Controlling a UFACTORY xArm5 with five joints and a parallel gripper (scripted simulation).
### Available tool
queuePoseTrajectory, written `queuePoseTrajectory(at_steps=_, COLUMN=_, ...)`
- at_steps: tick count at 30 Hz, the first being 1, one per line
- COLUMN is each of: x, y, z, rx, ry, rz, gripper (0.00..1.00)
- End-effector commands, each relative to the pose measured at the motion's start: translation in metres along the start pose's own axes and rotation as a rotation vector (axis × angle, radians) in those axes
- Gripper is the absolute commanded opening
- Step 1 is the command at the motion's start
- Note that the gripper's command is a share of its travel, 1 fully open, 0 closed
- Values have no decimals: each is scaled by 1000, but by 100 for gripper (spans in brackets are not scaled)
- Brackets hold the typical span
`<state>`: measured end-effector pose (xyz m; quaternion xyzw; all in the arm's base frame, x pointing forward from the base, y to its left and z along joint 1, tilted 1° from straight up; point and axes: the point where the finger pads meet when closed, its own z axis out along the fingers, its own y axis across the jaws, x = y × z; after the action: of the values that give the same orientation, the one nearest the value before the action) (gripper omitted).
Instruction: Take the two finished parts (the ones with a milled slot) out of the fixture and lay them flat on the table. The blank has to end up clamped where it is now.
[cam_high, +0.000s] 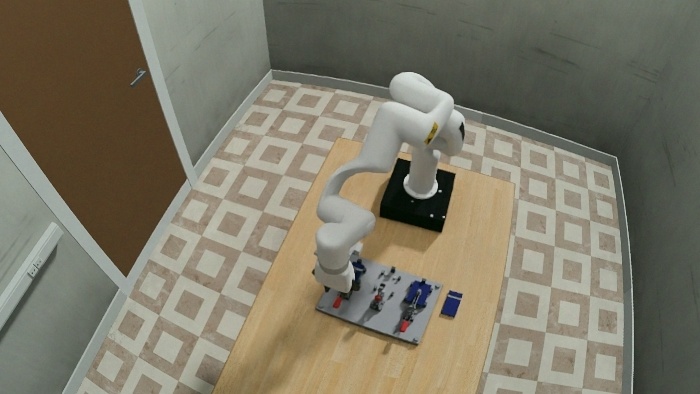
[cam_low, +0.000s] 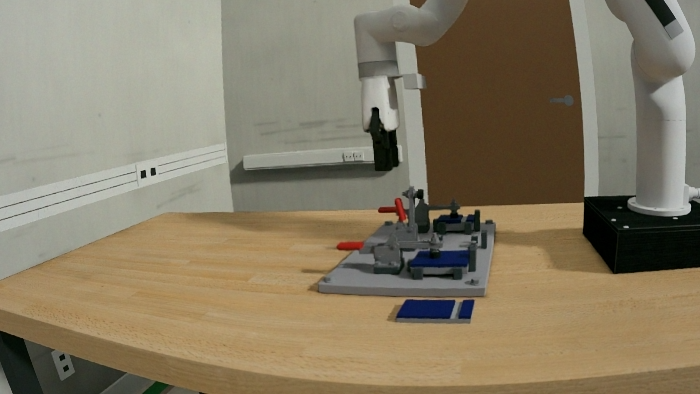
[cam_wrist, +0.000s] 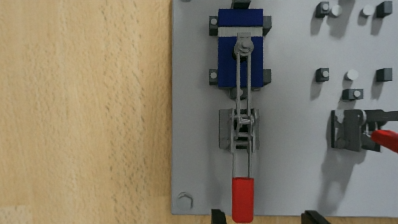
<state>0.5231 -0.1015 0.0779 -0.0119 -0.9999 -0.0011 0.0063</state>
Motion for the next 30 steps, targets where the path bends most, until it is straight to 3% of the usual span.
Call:
queuePoseTrajectory(at_steps=1, x=-2, y=0, z=0, rx=1, ry=-5, rz=0, gripper=48)
queuePoseTrajectory(at_steps=10, x=-2, y=0, z=14, rx=1, ry=-5, rz=0, gripper=48)
queuePoseTrajectory(at_steps=24, x=-2, y=0, z=58, rx=1, ry=-5, rz=0, gripper=48)
queuePoseTrajectory(at_steps=30, x=-2, y=0, z=64, rx=1, ry=-5, rz=0, gripper=48)
